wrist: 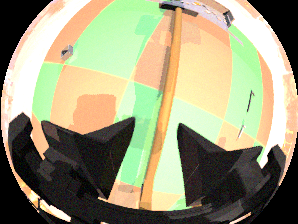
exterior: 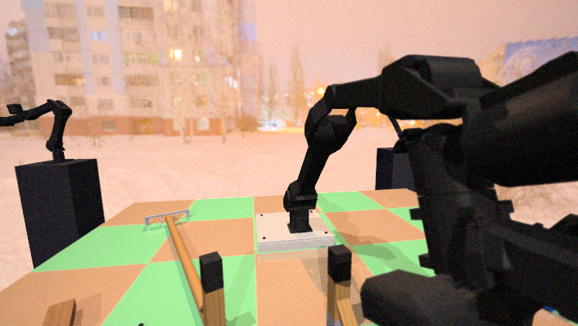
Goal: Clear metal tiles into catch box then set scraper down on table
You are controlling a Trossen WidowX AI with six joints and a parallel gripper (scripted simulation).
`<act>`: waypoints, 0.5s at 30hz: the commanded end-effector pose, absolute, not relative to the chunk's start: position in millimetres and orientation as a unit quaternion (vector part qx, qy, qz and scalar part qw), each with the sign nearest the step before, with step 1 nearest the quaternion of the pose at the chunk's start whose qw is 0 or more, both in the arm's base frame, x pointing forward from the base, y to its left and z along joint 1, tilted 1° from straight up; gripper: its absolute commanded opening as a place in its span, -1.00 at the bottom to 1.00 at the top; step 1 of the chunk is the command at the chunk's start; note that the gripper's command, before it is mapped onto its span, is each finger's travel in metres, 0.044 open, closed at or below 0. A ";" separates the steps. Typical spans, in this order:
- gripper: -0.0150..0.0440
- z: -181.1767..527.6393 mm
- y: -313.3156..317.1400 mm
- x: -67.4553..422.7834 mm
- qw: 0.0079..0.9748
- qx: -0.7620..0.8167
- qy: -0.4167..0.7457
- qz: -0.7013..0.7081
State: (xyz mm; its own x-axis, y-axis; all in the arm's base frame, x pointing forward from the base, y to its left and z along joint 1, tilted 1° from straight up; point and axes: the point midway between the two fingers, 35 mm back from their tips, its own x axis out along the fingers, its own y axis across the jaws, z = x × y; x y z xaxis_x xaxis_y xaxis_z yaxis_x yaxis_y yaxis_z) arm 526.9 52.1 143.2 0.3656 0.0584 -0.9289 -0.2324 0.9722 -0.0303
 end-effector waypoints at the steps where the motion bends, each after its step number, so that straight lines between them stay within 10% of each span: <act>1: 0.58 165.2 49.8 522.9 0.836 -0.075 0.537 0.083; 6: 1.00 183.1 47.6 517.2 0.847 -0.072 0.520 0.079; 15: 1.00 213.9 43.6 504.9 0.866 -0.068 0.489 0.073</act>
